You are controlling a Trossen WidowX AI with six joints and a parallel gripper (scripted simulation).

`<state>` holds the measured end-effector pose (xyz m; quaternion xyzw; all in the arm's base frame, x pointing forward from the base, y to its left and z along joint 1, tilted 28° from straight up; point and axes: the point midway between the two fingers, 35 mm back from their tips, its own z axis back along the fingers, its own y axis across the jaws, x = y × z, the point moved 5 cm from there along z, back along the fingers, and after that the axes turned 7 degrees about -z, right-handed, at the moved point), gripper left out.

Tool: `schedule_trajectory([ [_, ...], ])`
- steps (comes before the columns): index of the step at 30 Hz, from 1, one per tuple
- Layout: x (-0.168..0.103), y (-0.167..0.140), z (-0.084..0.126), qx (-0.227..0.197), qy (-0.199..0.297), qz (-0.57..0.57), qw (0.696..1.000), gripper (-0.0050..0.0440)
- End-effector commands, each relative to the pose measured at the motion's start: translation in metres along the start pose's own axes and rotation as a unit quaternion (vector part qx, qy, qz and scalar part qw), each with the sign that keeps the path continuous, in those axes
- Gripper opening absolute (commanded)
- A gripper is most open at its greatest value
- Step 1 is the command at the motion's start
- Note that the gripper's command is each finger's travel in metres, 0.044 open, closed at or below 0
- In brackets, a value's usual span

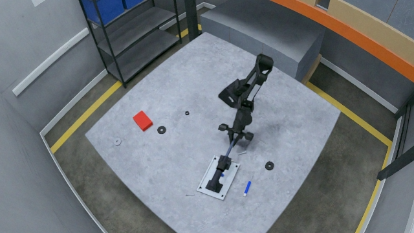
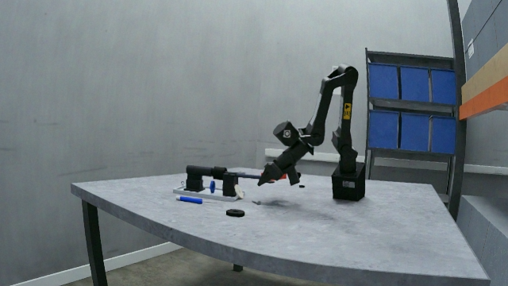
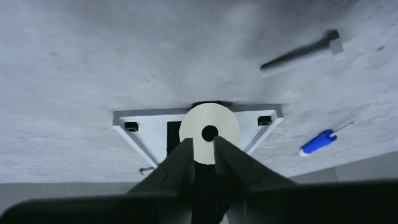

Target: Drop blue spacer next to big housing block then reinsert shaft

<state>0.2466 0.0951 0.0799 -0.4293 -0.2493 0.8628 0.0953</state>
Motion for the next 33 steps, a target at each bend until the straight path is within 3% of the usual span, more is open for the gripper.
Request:
schedule_trajectory([
  [1, -0.0113, -0.0055, 0.0002, -0.006, 0.019, -0.001, 1.000, -0.0050],
  [33, -0.0103, -0.0038, 0.0002, -0.005, 0.017, 0.000, 1.000, -0.0050],
])
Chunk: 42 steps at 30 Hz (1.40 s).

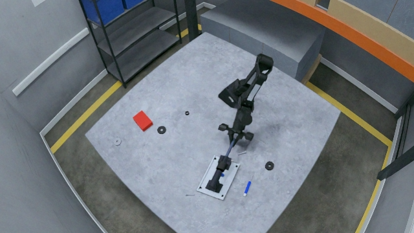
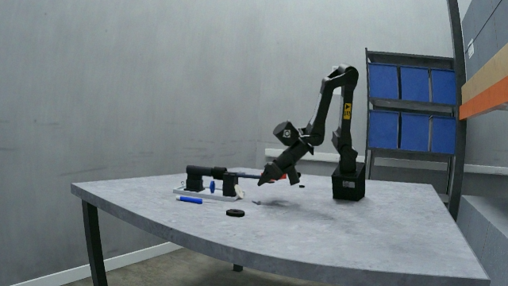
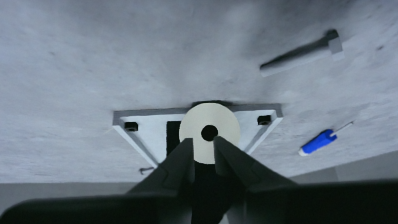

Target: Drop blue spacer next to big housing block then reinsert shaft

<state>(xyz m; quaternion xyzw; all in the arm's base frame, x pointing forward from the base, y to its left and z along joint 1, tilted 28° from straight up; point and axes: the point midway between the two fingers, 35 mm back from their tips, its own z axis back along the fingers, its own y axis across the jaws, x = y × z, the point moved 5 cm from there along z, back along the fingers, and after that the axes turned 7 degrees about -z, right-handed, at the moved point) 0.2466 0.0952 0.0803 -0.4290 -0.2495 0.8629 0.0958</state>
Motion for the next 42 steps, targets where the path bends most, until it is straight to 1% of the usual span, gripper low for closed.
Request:
schedule_trajectory([
  [1, -0.0101, -0.0035, -0.0001, -0.005, 0.017, 0.000, 1.000, -0.0050],
  [7, -0.0118, -0.0054, 0.0000, -0.007, 0.018, 0.000, 1.000, -0.0050],
  [12, -0.0075, -0.0026, 0.0011, -0.002, 0.014, -0.001, 1.000, -0.0050],
  [17, -0.0104, -0.0031, -0.0019, -0.004, 0.014, 0.000, 1.000, -0.0050],
  [21, -0.0126, -0.0058, 0.0006, -0.007, 0.020, 0.000, 1.000, -0.0050],
  [26, -0.0077, -0.0027, 0.0011, -0.002, 0.015, -0.001, 1.000, -0.0050],
  [32, -0.0107, -0.0032, -0.0020, -0.004, 0.014, 0.001, 1.000, -0.0050],
  [36, -0.0123, -0.0055, 0.0000, -0.007, 0.019, 0.000, 1.000, -0.0050],
  [42, -0.0085, -0.0027, 0.0007, -0.004, 0.015, -0.001, 1.000, -0.0050],
])
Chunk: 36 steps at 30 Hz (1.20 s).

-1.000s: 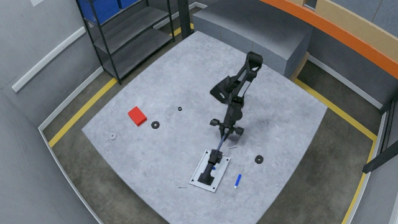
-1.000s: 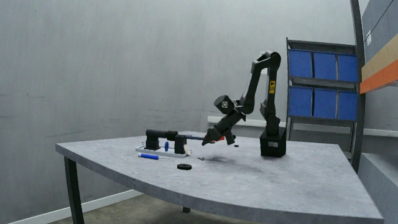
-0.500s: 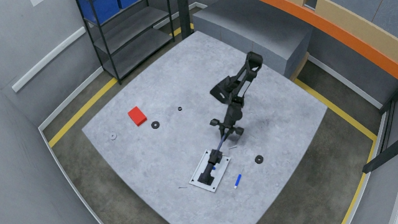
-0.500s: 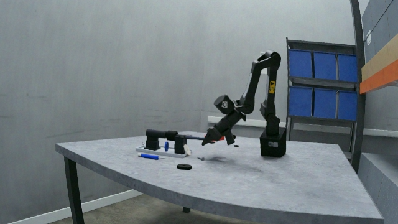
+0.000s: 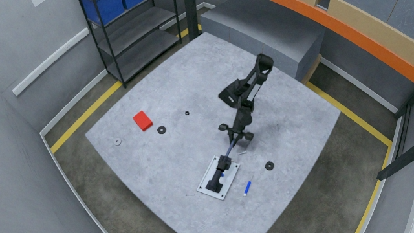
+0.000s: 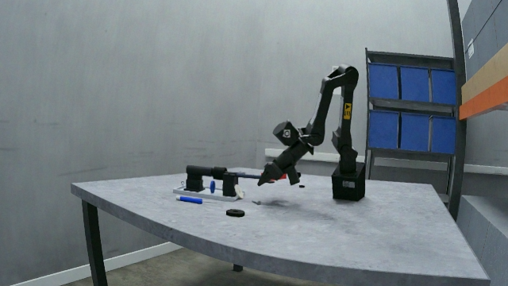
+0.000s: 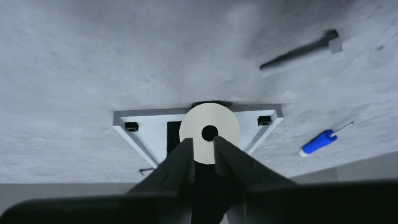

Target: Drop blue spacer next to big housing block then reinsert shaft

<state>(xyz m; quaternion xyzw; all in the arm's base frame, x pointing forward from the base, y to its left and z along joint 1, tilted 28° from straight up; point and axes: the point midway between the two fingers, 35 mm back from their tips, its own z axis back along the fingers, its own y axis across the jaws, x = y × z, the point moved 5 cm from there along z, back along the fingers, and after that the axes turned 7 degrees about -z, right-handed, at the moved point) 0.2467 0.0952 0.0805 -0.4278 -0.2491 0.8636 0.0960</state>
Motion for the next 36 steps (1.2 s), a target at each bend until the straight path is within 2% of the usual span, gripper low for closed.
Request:
schedule_trajectory([
  [1, -0.0096, -0.0033, 0.0003, -0.005, 0.017, 0.000, 1.000, -0.0050],
  [36, -0.0108, -0.0042, 0.0014, -0.004, 0.019, -0.002, 1.000, -0.0050],
])
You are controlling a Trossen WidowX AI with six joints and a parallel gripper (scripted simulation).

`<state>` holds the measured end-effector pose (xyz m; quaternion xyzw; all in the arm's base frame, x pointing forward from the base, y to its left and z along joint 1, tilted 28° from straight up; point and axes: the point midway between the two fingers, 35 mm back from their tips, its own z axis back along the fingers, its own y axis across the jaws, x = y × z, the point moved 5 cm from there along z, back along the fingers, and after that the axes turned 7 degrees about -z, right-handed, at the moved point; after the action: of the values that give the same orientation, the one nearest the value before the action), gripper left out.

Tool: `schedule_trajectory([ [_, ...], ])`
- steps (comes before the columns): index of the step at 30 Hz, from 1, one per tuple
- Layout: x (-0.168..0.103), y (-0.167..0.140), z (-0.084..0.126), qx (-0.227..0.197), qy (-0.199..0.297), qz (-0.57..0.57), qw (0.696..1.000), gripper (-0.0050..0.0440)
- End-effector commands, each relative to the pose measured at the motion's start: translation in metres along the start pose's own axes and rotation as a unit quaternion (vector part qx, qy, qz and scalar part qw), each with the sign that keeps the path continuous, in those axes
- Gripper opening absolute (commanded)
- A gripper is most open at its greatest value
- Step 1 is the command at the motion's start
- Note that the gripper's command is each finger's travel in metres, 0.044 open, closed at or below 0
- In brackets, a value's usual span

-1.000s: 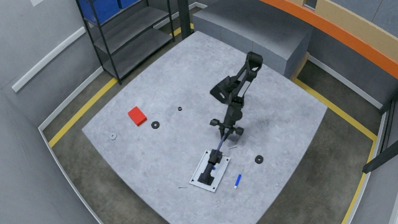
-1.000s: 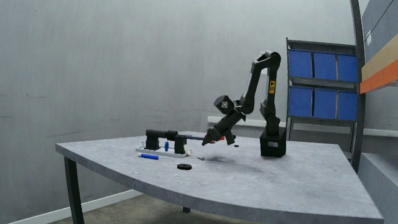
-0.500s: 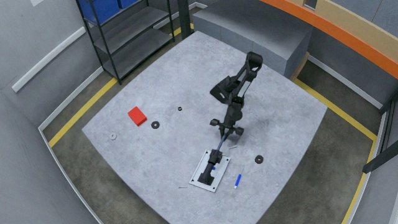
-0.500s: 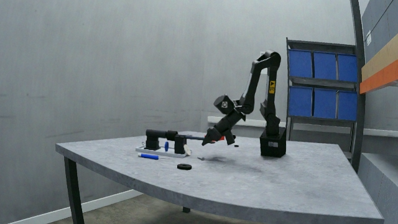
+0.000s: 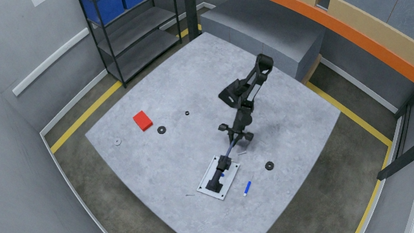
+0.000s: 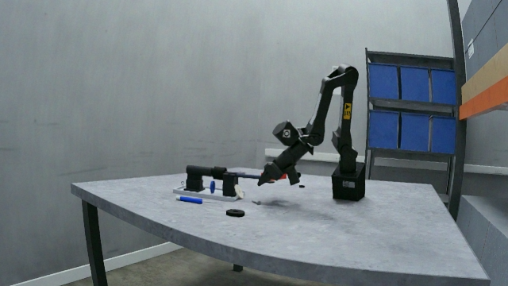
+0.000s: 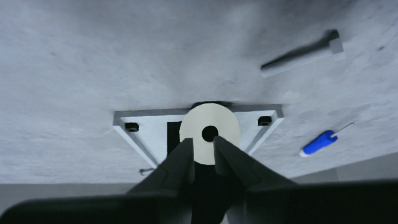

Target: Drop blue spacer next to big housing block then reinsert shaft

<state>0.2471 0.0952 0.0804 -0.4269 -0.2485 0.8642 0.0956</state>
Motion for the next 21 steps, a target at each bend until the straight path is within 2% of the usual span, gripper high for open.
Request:
schedule_trajectory([
  [1, -0.0104, -0.0042, 0.0020, -0.005, 0.020, -0.002, 1.000, -0.0050],
  [21, -0.0123, -0.0038, -0.0017, -0.005, 0.017, 0.000, 1.000, -0.0050],
])
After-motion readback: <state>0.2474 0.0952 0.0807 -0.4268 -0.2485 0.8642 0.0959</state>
